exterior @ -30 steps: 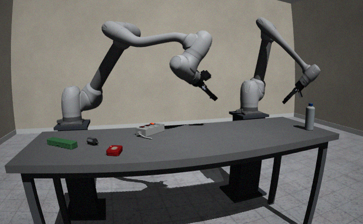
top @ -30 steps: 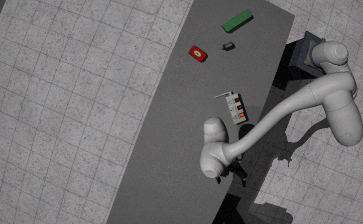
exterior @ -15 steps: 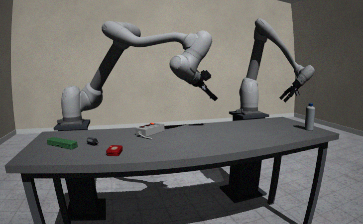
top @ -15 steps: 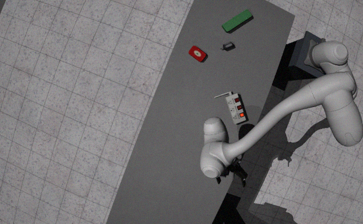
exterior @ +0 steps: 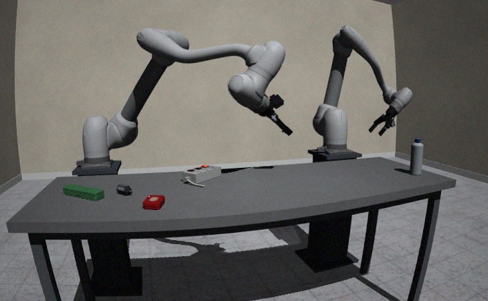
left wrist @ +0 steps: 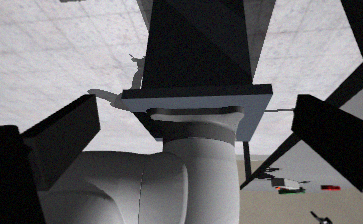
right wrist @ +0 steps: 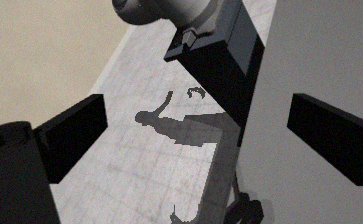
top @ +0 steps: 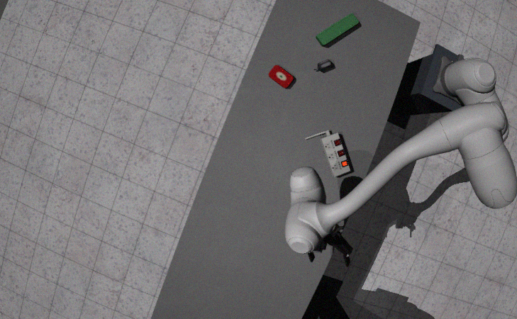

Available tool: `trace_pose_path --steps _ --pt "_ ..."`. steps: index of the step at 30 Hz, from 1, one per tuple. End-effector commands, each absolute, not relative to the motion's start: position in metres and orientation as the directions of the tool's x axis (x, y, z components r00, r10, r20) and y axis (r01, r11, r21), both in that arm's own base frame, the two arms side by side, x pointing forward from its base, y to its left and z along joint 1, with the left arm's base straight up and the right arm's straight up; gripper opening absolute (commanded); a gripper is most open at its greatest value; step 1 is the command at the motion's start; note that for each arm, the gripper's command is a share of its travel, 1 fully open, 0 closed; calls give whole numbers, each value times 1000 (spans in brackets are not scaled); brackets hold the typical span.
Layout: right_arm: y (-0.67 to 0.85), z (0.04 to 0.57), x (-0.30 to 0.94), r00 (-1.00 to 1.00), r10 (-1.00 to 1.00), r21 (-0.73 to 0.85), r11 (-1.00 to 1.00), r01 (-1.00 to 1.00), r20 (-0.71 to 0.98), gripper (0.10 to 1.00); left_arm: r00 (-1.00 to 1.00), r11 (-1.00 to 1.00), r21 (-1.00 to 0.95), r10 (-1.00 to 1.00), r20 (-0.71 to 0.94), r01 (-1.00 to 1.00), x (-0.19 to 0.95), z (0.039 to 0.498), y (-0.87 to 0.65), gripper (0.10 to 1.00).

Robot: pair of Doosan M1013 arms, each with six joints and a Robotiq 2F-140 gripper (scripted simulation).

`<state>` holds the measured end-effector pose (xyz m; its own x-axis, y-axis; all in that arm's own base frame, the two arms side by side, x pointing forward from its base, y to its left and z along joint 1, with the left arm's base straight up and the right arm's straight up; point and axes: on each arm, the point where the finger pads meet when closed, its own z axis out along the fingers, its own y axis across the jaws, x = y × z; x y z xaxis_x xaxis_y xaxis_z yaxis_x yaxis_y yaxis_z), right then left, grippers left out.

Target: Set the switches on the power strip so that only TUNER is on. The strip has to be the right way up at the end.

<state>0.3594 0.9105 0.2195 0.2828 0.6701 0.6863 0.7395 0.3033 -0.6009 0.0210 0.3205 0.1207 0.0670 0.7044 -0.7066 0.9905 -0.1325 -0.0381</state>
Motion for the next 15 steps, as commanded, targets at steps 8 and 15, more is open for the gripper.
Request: trace_pose_path --steps 8,15 --pt "911 221 360 282 669 -600 304 740 688 1000 -23 -4 -38 708 -706 999 -21 121 322 1000" --pt "911 221 360 282 669 -600 304 740 688 1000 -43 23 -38 707 -706 999 -30 121 321 1000"
